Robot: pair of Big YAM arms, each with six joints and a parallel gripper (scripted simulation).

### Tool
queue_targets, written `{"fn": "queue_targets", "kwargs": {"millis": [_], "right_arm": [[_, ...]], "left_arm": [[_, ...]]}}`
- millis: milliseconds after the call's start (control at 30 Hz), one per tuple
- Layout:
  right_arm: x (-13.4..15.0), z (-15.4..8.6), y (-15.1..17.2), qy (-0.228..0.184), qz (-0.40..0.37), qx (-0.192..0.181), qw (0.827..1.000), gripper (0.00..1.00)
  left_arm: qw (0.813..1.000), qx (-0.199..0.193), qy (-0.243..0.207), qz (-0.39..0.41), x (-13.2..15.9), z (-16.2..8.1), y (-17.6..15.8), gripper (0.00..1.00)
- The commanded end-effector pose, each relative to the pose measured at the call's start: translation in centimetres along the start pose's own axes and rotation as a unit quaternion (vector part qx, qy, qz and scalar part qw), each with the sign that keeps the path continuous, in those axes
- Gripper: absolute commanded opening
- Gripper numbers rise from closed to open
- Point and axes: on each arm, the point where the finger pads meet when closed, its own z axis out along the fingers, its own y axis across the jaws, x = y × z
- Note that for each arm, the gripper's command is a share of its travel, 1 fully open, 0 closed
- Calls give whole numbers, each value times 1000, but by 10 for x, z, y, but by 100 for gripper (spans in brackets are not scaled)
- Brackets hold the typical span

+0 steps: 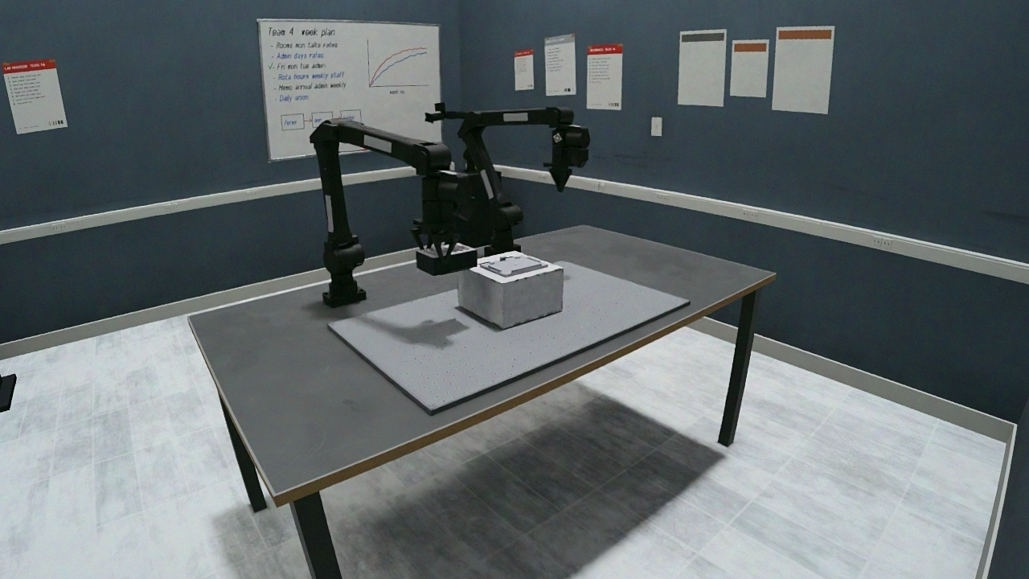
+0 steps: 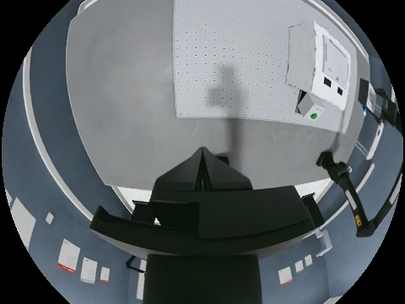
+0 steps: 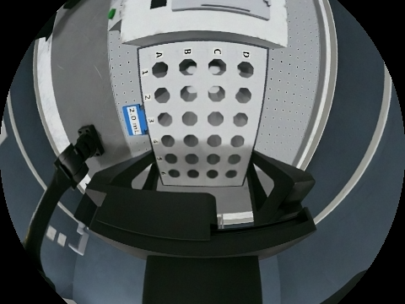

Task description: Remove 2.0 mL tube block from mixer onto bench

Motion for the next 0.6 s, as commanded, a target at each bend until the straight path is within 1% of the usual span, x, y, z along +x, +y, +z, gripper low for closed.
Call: {"fn": "queue_targets", "kwargs": {"millis": [0, 233, 333, 433, 567], "right_arm": [[-14, -32, -8, -20, -16, 43, 999, 0], [-23, -32, -16, -15, -11, 40, 999, 0], [-18, -32, -19, -13, 0, 34, 999, 0], [-11, -25, -25, -14, 9, 39, 999, 0], [-8, -23, -22, -15, 4, 43, 999, 0]], "left_arm": [[1000, -2, -13, -8, -11, -16, 3, 0], [1000, -1, 1, -8, -5, -5, 2, 0], [1000, 0, 6, -8, -2, -1, 1, 0], [1000, 1, 12, -8, 1, 4, 1, 0], [1000, 2, 16, -8, 3, 6, 0, 0]]}}
